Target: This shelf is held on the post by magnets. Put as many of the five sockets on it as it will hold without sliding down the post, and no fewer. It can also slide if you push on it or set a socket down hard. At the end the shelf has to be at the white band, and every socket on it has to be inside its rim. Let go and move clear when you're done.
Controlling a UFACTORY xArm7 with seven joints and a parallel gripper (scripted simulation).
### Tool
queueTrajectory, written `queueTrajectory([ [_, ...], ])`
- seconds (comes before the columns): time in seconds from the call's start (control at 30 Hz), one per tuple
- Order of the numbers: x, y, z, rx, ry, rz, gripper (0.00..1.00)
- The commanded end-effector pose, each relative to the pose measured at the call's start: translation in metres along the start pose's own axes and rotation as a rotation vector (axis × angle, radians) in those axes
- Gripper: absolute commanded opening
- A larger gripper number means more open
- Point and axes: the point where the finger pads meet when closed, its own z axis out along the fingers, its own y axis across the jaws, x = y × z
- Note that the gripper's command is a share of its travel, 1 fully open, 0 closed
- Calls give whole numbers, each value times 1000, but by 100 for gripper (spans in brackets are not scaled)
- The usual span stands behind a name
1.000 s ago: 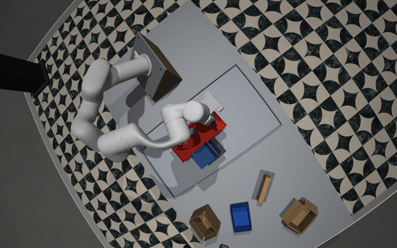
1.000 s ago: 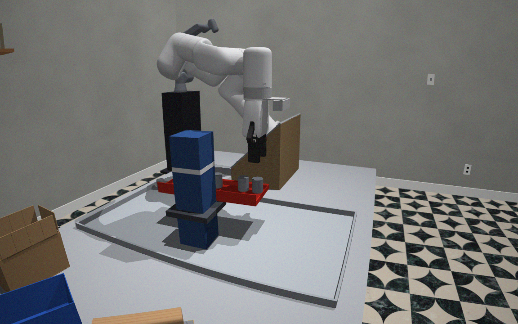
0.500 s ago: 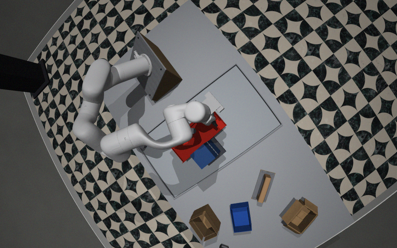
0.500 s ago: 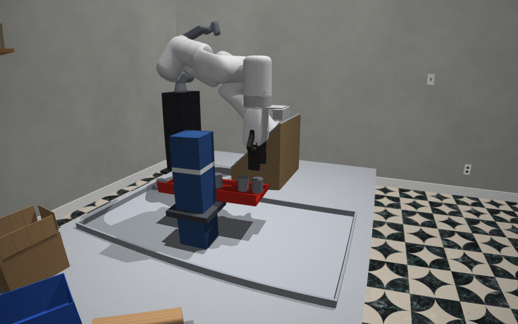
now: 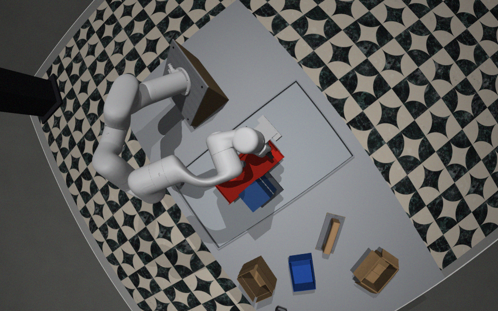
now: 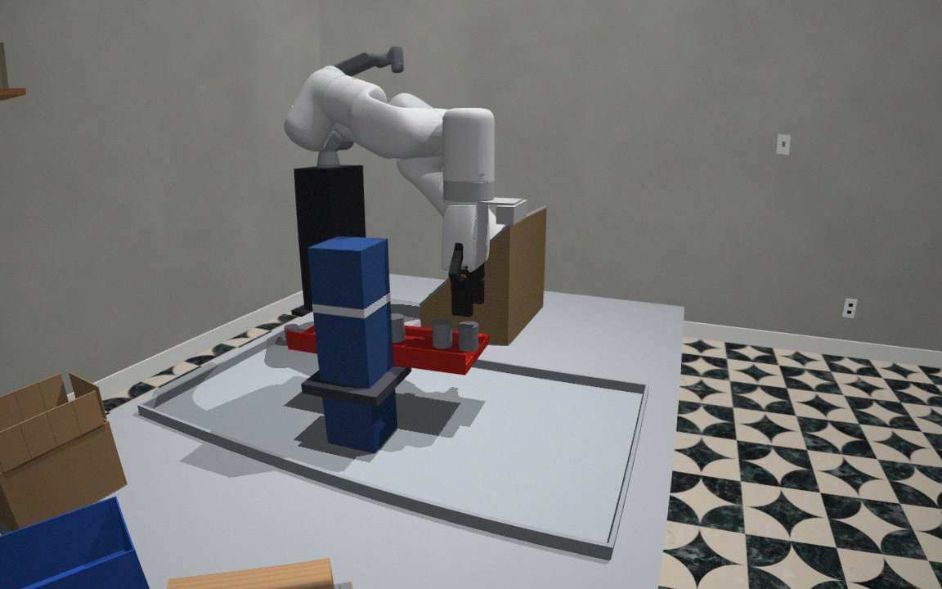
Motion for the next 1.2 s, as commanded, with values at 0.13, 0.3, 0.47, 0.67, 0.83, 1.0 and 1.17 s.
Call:
queueTrajectory([
  [0.13, 1, 1, 14, -3, 2, 0, 61],
  [0.3, 1, 1, 25, -3, 2, 0, 61],
  [0.47, 1, 1, 26, -3, 2, 0, 61],
  [0.67, 1, 1, 31, -3, 2, 0, 61],
  [0.83, 1, 2, 40, -3, 2, 0, 61],
  [1.0, 1, 2, 41, -3, 2, 0, 61],
  [1.17, 1, 2, 43, -3, 2, 0, 61],
])
